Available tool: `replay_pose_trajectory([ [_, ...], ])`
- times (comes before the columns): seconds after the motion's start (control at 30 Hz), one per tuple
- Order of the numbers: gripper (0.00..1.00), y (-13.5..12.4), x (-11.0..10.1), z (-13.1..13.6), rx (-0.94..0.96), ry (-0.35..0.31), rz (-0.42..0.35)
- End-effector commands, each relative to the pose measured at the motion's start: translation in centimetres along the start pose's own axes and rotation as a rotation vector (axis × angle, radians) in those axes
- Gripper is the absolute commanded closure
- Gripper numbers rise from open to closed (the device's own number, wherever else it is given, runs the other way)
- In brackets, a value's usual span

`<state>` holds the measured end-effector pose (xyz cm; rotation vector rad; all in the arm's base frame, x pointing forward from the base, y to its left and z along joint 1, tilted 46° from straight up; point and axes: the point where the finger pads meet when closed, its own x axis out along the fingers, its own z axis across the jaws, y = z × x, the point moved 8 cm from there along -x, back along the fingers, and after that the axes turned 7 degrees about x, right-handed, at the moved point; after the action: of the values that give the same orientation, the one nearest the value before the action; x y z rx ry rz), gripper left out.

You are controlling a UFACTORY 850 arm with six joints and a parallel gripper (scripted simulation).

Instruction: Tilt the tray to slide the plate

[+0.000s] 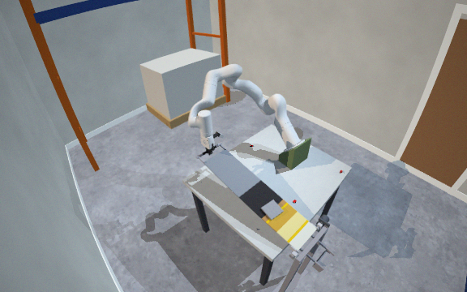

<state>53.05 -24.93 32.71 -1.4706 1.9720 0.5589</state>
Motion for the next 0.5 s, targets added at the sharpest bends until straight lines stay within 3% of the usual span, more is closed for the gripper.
replay_pose_trajectory([
  [0.0, 1.00, 0.1, -6.6, 1.5, 0.001, -0.001, -0.003],
  [0.07, 1.00, 0.1, -6.6, 1.5, 0.001, -0.001, -0.003],
  [0.2, 1.00, -0.1, -0.2, 0.0, 0.001, -0.001, -0.003],
  [0.47, 1.00, -0.1, 0.9, -0.2, 0.001, -0.001, -0.003],
])
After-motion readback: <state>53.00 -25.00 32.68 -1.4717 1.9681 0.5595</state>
